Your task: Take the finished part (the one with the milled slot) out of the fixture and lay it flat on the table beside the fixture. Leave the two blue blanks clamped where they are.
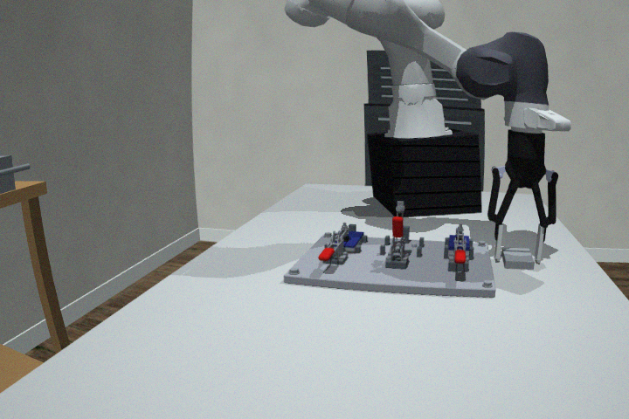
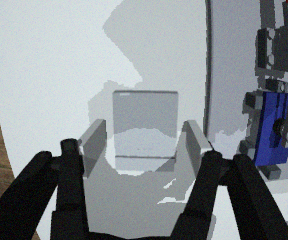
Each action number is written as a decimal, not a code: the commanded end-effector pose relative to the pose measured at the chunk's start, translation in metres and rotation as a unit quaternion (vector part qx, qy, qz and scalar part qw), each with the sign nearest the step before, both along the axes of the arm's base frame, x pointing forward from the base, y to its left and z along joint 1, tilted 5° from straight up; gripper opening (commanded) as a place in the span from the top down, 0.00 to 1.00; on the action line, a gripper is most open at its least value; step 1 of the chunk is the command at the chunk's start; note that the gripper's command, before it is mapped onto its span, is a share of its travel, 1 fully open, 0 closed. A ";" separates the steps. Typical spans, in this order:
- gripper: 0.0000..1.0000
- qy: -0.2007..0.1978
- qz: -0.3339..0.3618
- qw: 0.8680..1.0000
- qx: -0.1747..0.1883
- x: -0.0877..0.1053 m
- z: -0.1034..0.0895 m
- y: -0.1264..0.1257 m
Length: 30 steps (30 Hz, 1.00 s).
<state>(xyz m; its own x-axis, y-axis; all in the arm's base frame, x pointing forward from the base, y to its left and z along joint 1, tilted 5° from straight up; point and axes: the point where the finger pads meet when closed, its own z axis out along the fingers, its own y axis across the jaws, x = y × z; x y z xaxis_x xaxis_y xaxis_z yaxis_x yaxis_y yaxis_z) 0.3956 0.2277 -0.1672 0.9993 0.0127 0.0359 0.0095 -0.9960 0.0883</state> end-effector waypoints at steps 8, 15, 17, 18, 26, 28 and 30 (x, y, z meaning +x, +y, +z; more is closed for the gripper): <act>0.46 -0.001 -0.001 1.000 0.001 0.000 0.013 0.002; 0.46 -0.001 -0.001 1.000 0.001 -0.001 0.035 0.004; 0.46 -0.001 -0.001 1.000 0.001 -0.001 0.039 0.004; 0.46 -0.001 -0.001 1.000 0.001 -0.001 0.043 0.005; 0.46 -0.001 -0.001 1.000 0.001 -0.002 0.059 0.006; 0.46 -0.001 -0.001 1.000 0.001 -0.002 0.059 0.006; 0.46 -0.001 -0.001 1.000 0.001 -0.002 0.059 0.006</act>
<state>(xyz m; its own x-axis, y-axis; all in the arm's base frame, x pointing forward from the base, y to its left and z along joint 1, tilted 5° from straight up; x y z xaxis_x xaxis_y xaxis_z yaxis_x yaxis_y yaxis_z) 0.3947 0.2348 -0.1092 0.9991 0.0045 0.0414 0.0010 -0.9965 0.0834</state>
